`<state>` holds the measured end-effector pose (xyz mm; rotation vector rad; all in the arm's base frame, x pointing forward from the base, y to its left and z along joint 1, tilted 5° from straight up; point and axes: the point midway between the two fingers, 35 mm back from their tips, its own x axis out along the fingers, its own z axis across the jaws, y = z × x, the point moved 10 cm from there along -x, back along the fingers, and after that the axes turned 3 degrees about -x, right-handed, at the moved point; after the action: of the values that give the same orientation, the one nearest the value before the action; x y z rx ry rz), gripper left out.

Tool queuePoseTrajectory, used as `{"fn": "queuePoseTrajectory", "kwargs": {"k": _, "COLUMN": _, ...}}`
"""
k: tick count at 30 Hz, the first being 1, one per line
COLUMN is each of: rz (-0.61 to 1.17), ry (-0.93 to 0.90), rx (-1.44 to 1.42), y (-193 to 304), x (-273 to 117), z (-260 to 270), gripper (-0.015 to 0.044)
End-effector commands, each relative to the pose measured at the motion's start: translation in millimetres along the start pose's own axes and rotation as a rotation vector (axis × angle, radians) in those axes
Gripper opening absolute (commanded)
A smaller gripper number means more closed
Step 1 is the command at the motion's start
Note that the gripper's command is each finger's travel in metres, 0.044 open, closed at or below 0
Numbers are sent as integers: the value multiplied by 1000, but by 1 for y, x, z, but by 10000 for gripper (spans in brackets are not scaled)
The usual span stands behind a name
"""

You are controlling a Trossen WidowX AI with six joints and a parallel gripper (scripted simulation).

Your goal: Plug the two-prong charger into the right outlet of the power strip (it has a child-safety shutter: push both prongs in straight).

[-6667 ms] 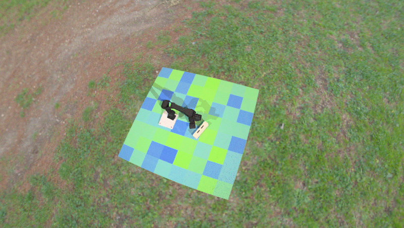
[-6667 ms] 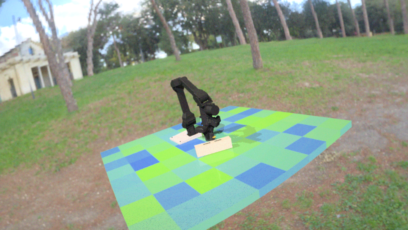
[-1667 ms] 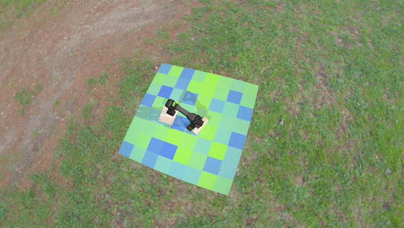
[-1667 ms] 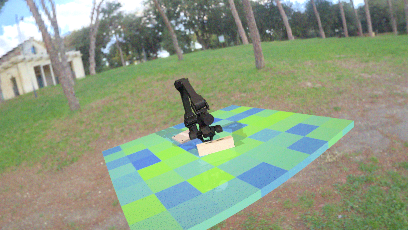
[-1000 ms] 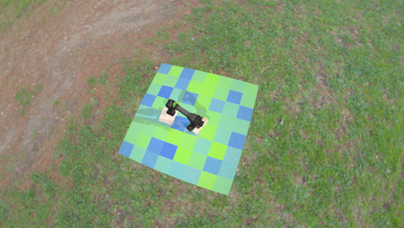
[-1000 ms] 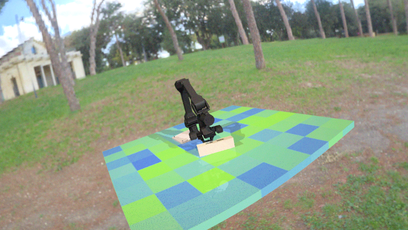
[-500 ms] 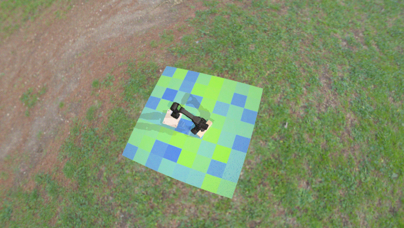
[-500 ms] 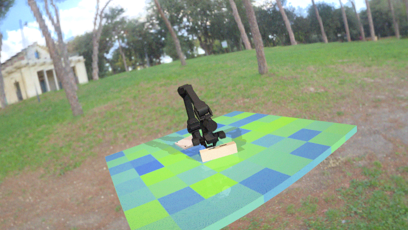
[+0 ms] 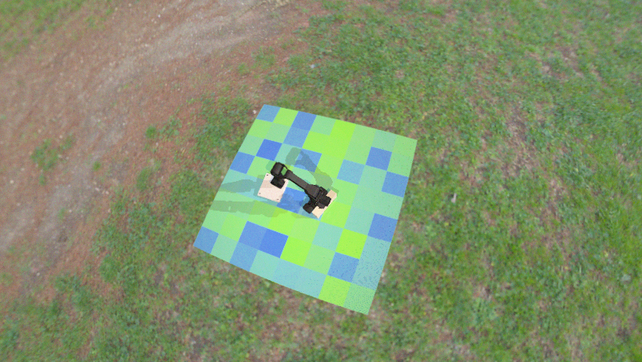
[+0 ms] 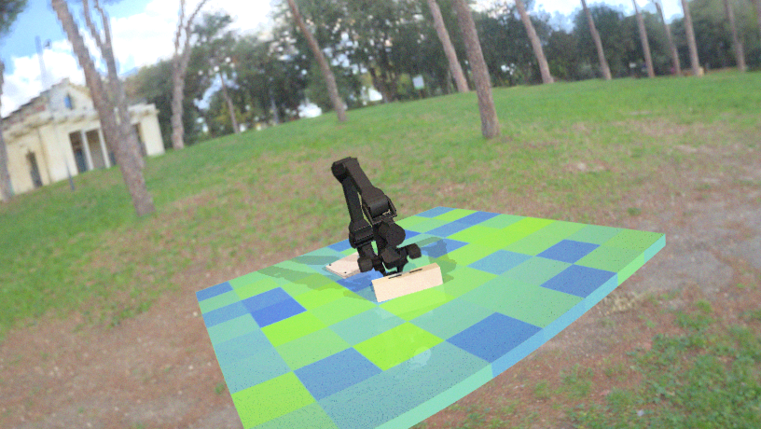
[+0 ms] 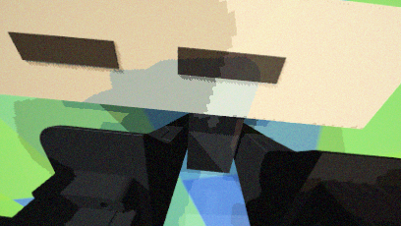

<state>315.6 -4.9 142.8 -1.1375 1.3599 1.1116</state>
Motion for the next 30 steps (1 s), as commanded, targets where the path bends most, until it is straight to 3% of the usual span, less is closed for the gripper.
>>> {"fn": "queuePoseTrajectory", "kwargs": {"k": 1, "rz": -33, "ry": 2, "rx": 2, "y": -9, "x": 0, "z": 0, "gripper": 0}}
{"fn": "queuePoseTrajectory", "kwargs": {"k": 30, "rz": -33, "ry": 2, "rx": 2, "y": -6, "x": 1, "z": 0, "gripper": 0}}
